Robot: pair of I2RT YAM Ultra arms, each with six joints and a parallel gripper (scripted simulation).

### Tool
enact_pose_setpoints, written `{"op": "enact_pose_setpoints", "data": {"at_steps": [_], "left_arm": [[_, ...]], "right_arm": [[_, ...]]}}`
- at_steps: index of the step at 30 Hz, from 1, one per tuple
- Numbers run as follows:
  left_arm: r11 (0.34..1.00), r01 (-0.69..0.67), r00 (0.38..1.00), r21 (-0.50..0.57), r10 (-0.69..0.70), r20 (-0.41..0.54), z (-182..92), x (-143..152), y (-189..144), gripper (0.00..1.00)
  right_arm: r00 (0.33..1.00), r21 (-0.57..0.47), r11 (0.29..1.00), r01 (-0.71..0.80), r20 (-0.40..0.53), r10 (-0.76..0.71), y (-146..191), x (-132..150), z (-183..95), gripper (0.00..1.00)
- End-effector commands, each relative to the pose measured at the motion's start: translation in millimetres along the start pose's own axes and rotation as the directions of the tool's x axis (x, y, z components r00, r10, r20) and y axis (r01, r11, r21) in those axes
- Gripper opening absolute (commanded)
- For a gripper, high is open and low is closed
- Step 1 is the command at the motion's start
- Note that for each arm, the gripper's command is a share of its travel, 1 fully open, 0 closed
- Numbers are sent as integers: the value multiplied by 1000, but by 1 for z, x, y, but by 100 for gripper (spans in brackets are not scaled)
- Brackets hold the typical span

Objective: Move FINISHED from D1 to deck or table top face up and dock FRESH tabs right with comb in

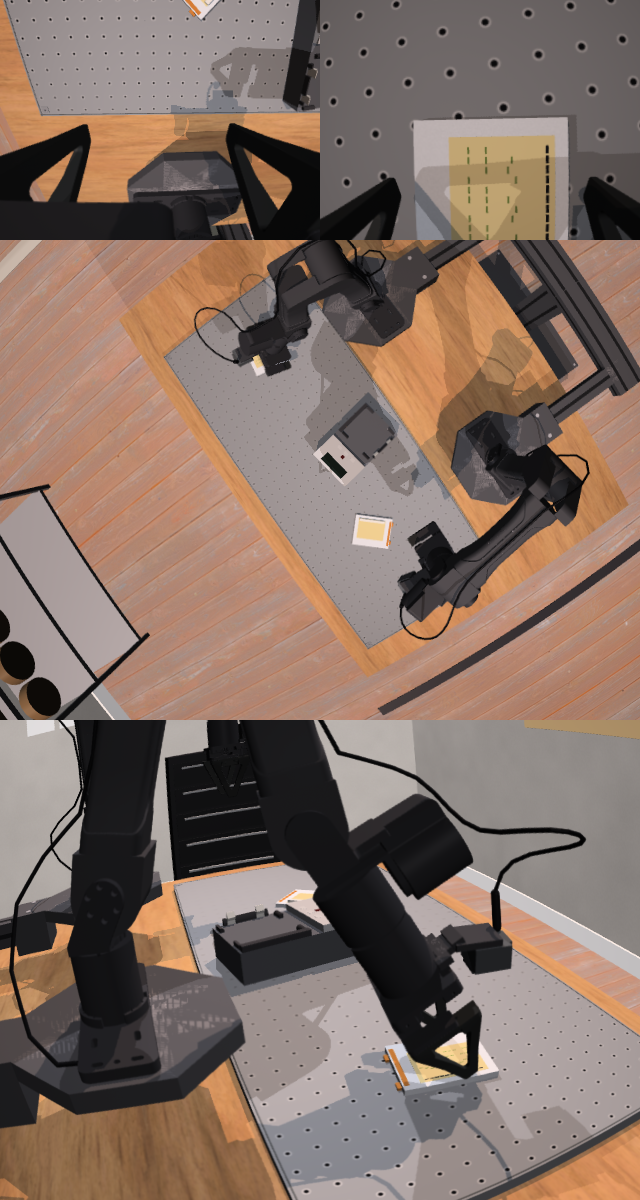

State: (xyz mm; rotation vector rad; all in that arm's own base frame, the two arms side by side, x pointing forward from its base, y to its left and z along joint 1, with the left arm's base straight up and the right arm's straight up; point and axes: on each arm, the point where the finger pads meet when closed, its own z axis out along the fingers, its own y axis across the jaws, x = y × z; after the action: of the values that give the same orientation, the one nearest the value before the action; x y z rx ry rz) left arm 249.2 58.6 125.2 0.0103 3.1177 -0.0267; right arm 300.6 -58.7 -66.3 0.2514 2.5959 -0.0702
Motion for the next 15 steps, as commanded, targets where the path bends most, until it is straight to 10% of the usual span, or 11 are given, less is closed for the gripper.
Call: {"op": "enact_pose_setpoints", "data": {"at_steps": [1, 15], "left_arm": [[1000, 1, 1000, 1, -1, 25, -7, 2, 0, 100], [1000, 1, 1000, 1, -1, 25, -7, 2, 0, 100]], "right_arm": [[1000, 0, 1000, 0, -2, 0, 0, 4, -5, 98], [1000, 0, 1000, 0, -12, 0, 0, 9, -9, 98]]}}
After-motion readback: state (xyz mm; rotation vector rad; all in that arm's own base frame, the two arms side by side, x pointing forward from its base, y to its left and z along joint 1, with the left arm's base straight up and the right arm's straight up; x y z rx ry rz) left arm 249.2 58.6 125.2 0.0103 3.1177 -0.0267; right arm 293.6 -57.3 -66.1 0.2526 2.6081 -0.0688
